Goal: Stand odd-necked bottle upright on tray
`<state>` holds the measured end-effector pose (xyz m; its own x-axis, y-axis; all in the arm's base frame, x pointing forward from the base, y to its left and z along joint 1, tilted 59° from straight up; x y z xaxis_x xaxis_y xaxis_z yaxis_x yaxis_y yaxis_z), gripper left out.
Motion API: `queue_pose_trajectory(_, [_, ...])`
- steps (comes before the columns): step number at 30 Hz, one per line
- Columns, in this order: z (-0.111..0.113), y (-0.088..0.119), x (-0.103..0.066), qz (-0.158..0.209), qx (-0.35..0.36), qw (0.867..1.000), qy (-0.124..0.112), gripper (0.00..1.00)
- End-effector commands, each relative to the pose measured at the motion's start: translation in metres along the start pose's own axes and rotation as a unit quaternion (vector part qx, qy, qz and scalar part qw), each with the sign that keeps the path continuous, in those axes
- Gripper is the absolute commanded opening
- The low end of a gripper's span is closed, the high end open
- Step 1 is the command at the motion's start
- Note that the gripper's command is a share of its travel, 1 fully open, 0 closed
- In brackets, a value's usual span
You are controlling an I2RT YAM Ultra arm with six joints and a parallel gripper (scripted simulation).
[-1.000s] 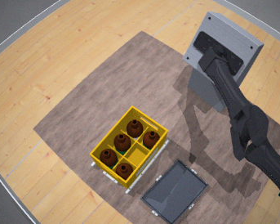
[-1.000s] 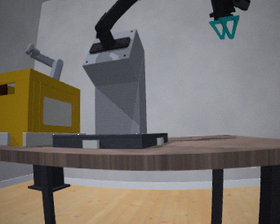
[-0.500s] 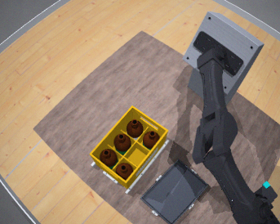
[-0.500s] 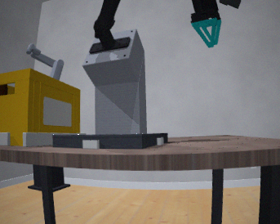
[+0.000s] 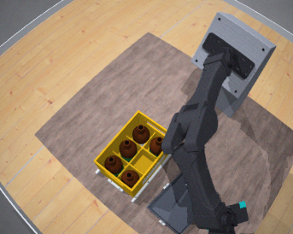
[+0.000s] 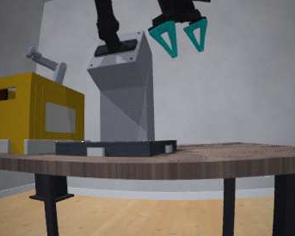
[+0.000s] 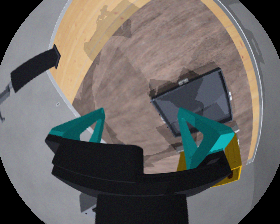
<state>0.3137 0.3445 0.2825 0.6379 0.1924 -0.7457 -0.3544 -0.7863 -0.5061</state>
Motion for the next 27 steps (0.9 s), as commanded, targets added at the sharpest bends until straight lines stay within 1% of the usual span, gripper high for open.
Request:
queue_pose_trajectory(1, [-0.023,-0.004,-0.018,-0.067,0.054,0.996,0.0,1.0])
queue_pose_trajectory(6, [-0.07,0.014,-0.028,-0.096,0.118,0.988,0.021,1.0])
queue_pose_trajectory(7, [-0.074,0.016,-0.03,-0.099,0.124,0.987,0.024,1.0])
queue_pose_trajectory(9, [-0.095,0.026,-0.036,-0.115,0.153,0.981,0.036,1.0])
queue_pose_trajectory(12, [-0.098,0.028,-0.037,-0.117,0.157,0.98,0.038,1.0])
queue_pose_trajectory(13, [-0.121,0.041,-0.046,-0.135,0.189,0.971,0.053,1.0])
queue_pose_trajectory(14, [-0.13,0.047,-0.05,-0.144,0.202,0.967,0.06,1.0])
queue_pose_trajectory(19, [-0.16,0.07,-0.066,-0.173,0.245,0.95,0.085,1.0])
queue_pose_trajectory(20, [-0.161,0.071,-0.067,-0.174,0.246,0.95,0.086,1.0])
queue_pose_trajectory(21, [-0.172,0.081,-0.074,-0.186,0.263,0.942,0.098,1.0])
queue_pose_trajectory(24, [-0.19,0.1,-0.088,-0.209,0.289,0.927,0.118,1.0])
queue_pose_trajectory(25, [-0.193,0.104,-0.09,-0.213,0.294,0.923,0.123,1.0])
queue_pose_trajectory(26, [-0.199,0.112,-0.096,-0.223,0.304,0.917,0.132,1.0])
queue_pose_trajectory(27, [-0.199,0.112,-0.096,-0.223,0.304,0.917,0.132,1.0])
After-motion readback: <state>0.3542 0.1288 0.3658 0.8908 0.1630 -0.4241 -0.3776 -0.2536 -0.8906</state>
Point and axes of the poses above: the point where the finger pads meet when closed, its own x axis out along the fingers, its own z axis across the jaws, y = z × x, the point moved 9 cm from there along -x, back along the fingers, and after that the axes turned 2 degrees about x, right-handed, at the moved point
